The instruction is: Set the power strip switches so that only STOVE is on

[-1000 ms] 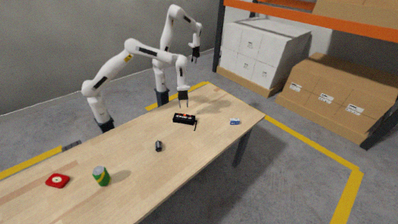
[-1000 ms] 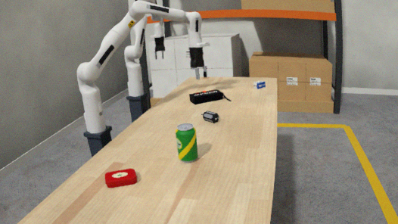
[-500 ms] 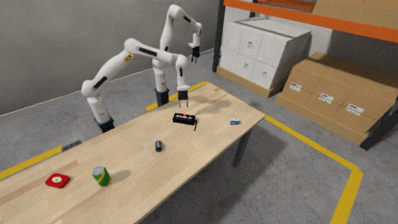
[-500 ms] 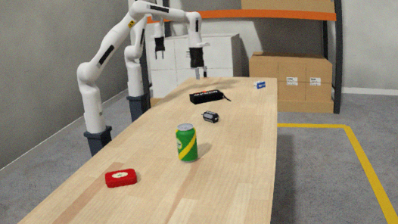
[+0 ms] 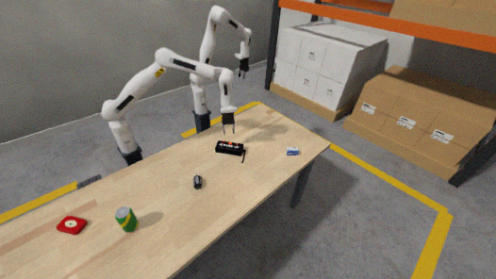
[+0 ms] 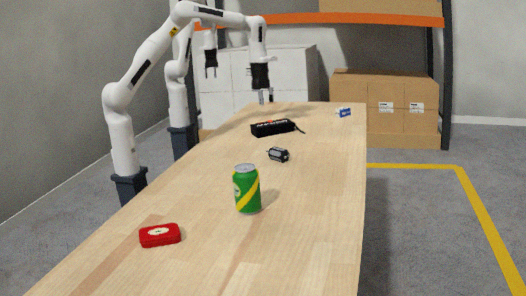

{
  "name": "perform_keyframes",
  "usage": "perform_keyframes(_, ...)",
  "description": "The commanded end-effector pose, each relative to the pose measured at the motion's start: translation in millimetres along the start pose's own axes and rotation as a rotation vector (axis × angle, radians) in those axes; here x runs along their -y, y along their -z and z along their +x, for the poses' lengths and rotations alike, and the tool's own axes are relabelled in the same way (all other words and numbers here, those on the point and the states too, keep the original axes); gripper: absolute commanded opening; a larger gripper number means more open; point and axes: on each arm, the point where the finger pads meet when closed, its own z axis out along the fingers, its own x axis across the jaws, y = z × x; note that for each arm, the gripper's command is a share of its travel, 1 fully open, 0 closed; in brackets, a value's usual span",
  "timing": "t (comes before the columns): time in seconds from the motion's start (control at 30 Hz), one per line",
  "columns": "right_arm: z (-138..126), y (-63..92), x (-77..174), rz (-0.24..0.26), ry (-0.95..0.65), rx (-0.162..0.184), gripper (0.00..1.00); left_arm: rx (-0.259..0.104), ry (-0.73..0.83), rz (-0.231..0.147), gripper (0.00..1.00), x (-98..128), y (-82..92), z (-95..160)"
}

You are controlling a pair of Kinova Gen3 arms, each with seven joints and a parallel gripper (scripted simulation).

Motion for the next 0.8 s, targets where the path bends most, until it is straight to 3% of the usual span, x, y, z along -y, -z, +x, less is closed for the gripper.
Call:
perform_keyframes(0.0, -1, 1.4, 0, 0.000, 0.000, 0.002, 1.00, 0.000, 0.000, -0.002, 1.00, 0, 0.8, 0)
perform_keyframes(0.47, -4, 13.3, 9, -0.008, 0.164, 0.000, 1.00, 0.000, 0.000, -0.002, 1.00, 0, 0.8, 0)
perform_keyframes(0.77, -9, 36.4, 26, -0.021, 0.457, 0.001, 1.00, 0.000, 0.000, -0.002, 1.00, 0, 0.8, 0)
